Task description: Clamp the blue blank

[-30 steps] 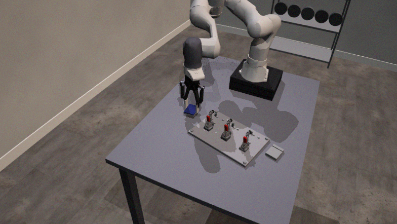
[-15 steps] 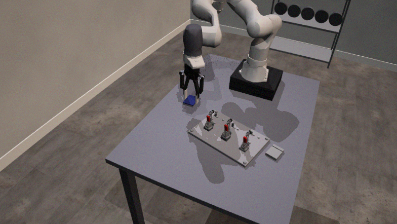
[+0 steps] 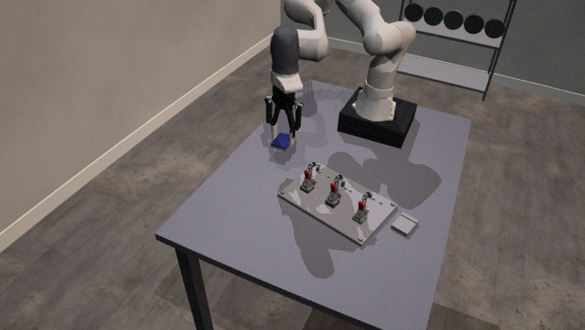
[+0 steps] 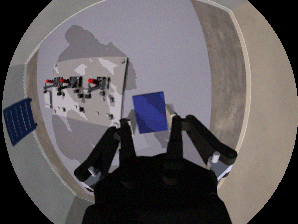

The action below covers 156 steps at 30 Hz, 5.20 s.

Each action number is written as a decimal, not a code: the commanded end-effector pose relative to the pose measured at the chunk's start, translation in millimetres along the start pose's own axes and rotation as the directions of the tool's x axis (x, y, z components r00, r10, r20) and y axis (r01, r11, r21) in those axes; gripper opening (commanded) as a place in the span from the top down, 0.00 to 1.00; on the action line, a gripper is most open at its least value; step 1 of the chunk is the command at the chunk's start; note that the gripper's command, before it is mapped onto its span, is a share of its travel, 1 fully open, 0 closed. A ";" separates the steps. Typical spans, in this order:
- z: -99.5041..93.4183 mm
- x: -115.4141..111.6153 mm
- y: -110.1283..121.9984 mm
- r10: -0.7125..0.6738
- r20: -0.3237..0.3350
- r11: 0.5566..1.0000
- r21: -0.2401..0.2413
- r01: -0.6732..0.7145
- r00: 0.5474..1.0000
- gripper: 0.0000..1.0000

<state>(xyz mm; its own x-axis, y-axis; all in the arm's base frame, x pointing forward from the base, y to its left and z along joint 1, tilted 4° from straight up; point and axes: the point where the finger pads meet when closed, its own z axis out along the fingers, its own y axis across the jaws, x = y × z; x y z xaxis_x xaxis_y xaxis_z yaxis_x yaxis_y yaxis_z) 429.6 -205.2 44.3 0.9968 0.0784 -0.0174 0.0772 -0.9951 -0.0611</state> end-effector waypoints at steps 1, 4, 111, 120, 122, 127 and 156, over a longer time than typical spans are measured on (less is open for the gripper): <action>-1.8 -2.4 0.8 -0.009 0.007 1.000 0.001 0.009 1.000 1.00; -1.8 -2.4 0.8 -0.009 0.007 1.000 0.001 0.009 1.000 1.00; 24.7 -42.4 -11.6 0.295 0.007 0.955 -0.001 -0.295 0.955 1.00; 25.5 -39.2 -21.2 0.295 0.007 0.955 -0.001 -0.295 0.955 1.00; 25.7 -38.3 -23.9 0.295 0.007 0.955 -0.001 -0.295 0.955 1.00; 27.1 -32.3 -42.3 0.295 0.007 0.955 -0.001 -0.295 0.955 1.00; 35.6 2.9 -150.1 0.295 0.007 0.955 -0.001 -0.295 0.955 1.00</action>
<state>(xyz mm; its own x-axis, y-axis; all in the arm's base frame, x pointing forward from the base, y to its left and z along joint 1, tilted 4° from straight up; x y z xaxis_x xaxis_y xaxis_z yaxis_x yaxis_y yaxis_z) 417.8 -57.6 17.7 0.9859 -0.1617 -0.0422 -0.1638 -0.9852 -0.0509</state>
